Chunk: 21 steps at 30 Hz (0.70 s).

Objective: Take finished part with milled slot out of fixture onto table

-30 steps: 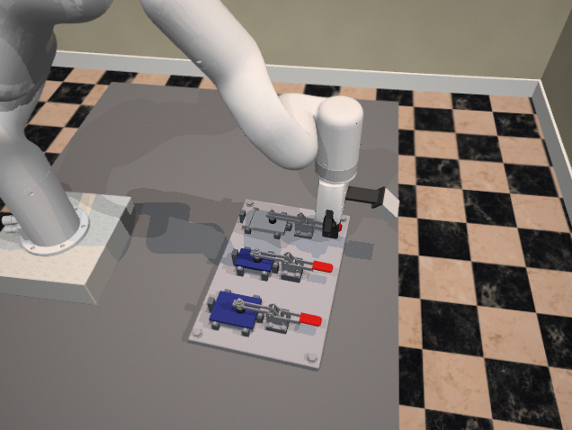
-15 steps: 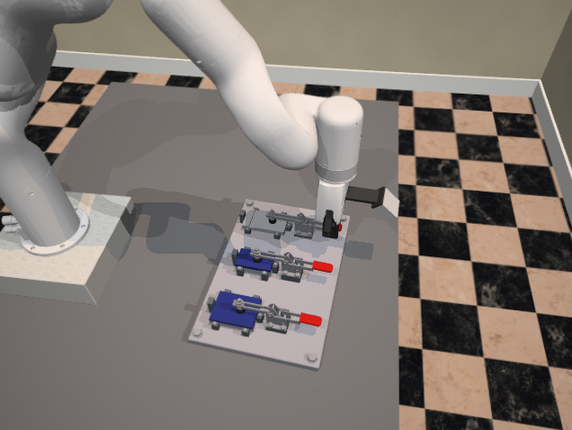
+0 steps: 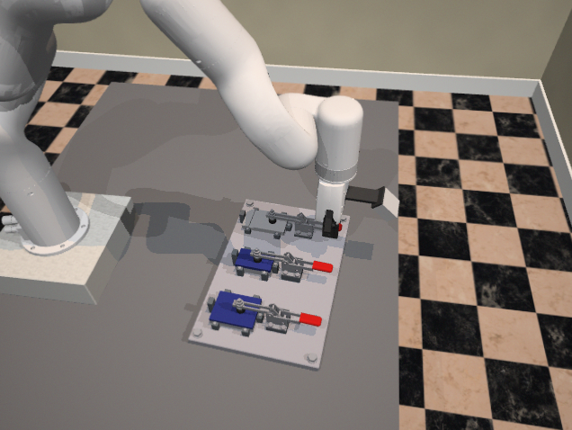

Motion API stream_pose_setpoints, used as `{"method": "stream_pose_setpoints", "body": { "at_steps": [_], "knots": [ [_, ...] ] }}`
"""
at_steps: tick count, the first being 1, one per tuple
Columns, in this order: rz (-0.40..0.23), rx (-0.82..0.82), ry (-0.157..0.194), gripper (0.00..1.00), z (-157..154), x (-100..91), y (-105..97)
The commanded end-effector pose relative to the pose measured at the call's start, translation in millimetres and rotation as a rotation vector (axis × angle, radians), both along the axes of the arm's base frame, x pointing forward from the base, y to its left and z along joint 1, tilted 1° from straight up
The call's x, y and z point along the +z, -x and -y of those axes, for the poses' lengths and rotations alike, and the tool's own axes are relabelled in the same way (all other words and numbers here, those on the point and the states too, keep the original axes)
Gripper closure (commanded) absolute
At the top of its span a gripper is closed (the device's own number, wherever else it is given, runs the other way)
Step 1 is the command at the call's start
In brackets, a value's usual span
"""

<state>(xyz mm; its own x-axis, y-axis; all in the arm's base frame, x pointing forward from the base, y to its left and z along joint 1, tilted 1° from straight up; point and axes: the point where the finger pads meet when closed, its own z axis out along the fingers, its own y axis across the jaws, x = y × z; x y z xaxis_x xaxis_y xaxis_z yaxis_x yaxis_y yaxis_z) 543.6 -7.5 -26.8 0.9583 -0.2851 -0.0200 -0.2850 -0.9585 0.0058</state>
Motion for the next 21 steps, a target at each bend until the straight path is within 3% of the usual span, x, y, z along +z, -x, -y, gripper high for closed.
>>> {"method": "stream_pose_setpoints", "body": {
  "at_steps": [1,21],
  "knots": [
    [0.005,0.001,0.000,1.00,-0.5,2.7,-1.6],
    [0.005,0.001,0.000,1.00,-1.2,9.5,1.0]
  ]
}}
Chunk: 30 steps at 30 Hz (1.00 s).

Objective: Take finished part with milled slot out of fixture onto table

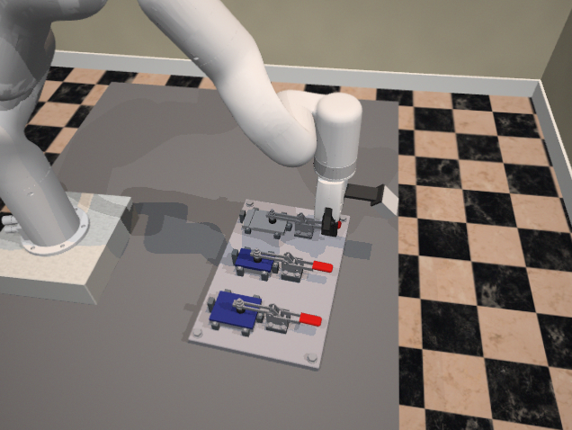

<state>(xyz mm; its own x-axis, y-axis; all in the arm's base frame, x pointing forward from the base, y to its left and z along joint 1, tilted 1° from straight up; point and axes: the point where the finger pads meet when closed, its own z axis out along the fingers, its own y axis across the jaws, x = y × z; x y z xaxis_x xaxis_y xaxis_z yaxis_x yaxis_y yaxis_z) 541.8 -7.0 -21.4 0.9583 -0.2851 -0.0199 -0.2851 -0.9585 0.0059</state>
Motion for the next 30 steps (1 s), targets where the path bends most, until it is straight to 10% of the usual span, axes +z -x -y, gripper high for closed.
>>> {"method": "stream_pose_setpoints", "body": {
  "at_steps": [1,30],
  "knots": [
    [0.005,0.001,0.000,1.00,-1,4.7,-1],
    [0.005,0.001,0.000,1.00,-4,20.7,12]
  ]
}}
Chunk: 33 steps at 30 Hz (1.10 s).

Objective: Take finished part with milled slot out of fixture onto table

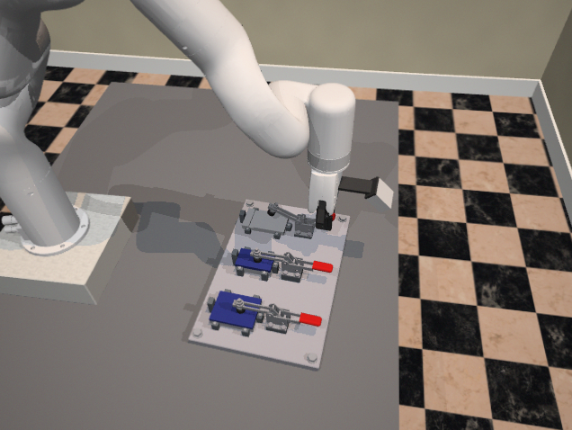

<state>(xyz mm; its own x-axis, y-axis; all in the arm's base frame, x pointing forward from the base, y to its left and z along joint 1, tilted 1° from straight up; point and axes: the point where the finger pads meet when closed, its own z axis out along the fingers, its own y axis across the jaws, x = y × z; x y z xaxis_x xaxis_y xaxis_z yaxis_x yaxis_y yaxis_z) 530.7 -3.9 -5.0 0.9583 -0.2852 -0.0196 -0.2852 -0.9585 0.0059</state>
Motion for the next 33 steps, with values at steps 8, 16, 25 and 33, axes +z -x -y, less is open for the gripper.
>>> {"method": "stream_pose_setpoints", "body": {
  "at_steps": [8,16,25,33],
  "knots": [
    [0.005,0.001,0.000,1.00,-2,7.4,6],
    [0.005,0.001,0.000,1.00,-4,10.4,11],
    [0.005,0.001,0.000,1.00,-6,12.1,16],
    [0.005,0.001,0.000,1.00,-7,13.2,21]
  ]
}}
